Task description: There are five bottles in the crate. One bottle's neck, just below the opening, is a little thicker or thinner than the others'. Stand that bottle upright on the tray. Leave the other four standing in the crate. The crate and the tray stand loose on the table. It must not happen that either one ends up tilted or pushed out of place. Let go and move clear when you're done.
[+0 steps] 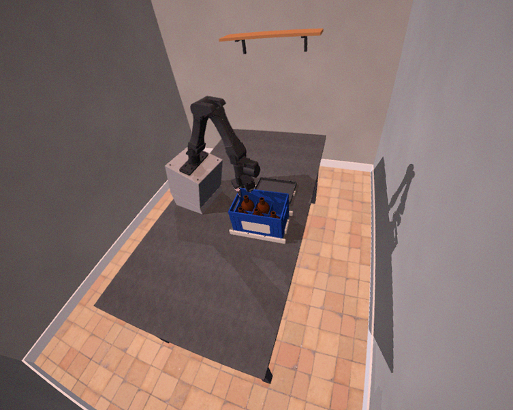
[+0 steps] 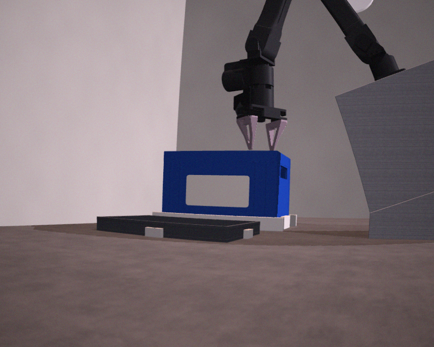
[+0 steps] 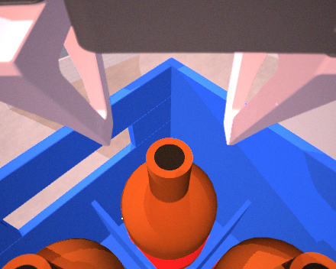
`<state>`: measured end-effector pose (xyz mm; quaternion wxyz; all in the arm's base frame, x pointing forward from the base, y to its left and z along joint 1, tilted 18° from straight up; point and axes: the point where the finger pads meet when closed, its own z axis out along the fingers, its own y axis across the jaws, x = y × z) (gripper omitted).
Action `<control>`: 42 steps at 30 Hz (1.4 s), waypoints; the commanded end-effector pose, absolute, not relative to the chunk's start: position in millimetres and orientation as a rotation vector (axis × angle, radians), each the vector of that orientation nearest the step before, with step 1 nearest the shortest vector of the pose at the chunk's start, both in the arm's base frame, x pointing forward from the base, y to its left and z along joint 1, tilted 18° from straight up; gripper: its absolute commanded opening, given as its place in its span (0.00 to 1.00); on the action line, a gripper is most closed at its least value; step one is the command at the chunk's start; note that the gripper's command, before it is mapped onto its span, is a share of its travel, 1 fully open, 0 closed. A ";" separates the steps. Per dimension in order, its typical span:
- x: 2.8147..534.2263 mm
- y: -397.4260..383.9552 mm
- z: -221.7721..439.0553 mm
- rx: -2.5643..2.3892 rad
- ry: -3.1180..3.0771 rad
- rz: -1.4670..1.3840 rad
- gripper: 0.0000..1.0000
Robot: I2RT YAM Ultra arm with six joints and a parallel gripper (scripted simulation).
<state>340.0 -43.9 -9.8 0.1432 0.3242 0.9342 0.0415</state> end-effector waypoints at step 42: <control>355.0 -47.9 1.2 0.919 2.650 0.113 0.61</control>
